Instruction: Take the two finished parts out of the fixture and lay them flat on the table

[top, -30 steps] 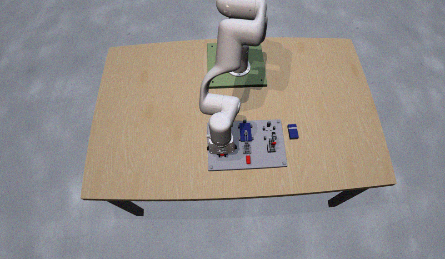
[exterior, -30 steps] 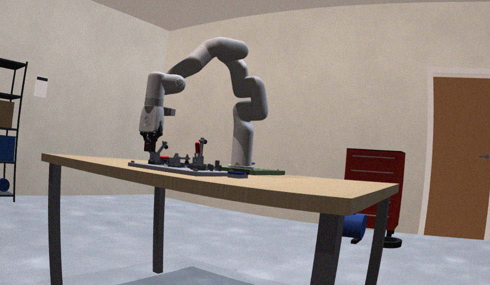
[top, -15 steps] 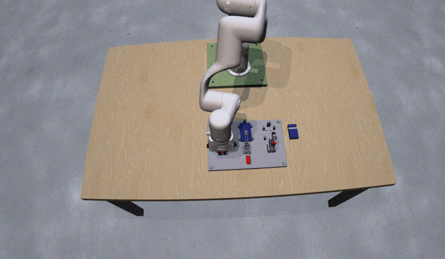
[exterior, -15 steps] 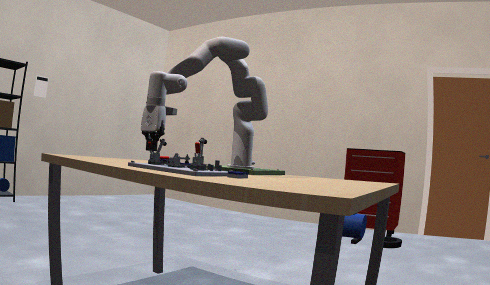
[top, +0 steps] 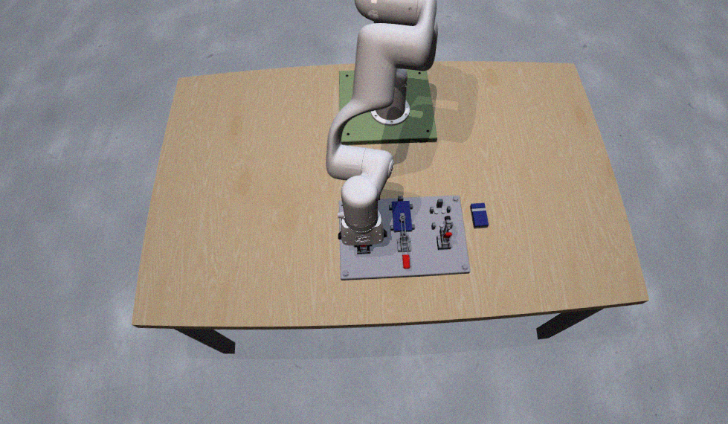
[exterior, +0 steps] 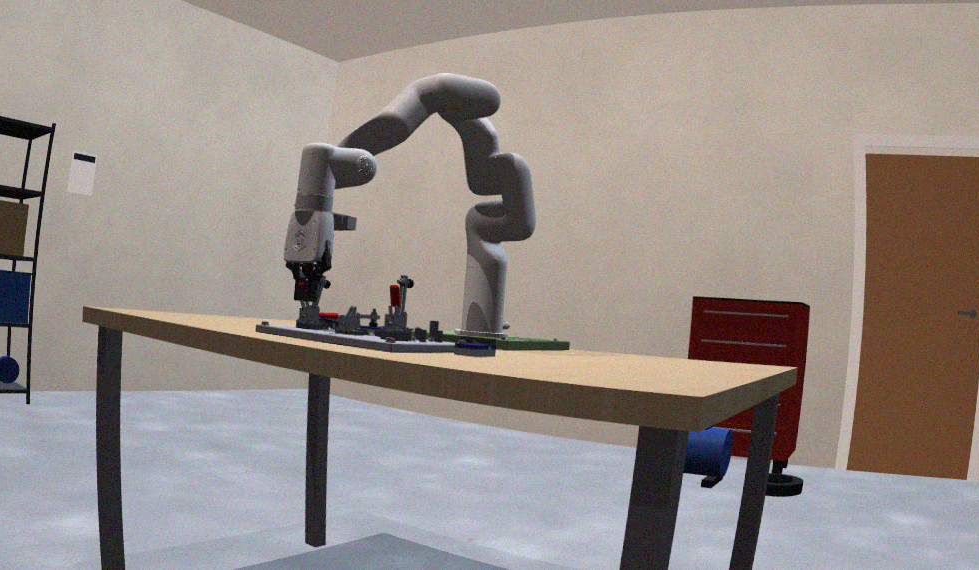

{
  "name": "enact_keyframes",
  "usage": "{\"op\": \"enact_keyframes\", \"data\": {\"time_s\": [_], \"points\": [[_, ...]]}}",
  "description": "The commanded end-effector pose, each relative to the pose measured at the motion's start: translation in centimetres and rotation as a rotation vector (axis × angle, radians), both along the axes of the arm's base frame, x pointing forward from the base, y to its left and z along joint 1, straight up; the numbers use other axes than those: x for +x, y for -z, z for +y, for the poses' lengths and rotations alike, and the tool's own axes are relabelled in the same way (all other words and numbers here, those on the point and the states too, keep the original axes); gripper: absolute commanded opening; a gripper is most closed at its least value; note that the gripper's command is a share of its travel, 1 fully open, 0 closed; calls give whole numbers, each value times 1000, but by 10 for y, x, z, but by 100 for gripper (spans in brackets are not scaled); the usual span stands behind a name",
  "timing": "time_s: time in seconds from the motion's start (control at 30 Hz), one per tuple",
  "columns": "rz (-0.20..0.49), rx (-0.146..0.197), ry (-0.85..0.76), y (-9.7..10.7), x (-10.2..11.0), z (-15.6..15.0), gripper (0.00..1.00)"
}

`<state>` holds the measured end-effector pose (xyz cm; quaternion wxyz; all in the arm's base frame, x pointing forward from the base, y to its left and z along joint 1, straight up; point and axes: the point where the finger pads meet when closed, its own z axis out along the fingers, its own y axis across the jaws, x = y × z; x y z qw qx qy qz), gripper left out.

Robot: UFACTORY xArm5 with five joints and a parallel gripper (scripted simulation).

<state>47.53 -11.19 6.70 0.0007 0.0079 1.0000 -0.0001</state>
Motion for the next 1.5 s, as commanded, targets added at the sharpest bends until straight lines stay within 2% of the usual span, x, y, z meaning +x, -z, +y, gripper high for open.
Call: {"op": "enact_keyframes", "data": {"time_s": [0.0, 1.47], "points": [[0, 0, 0, 0, -2, 0, 0], [0, 0, 1, 0, -6, 0, 0]]}}
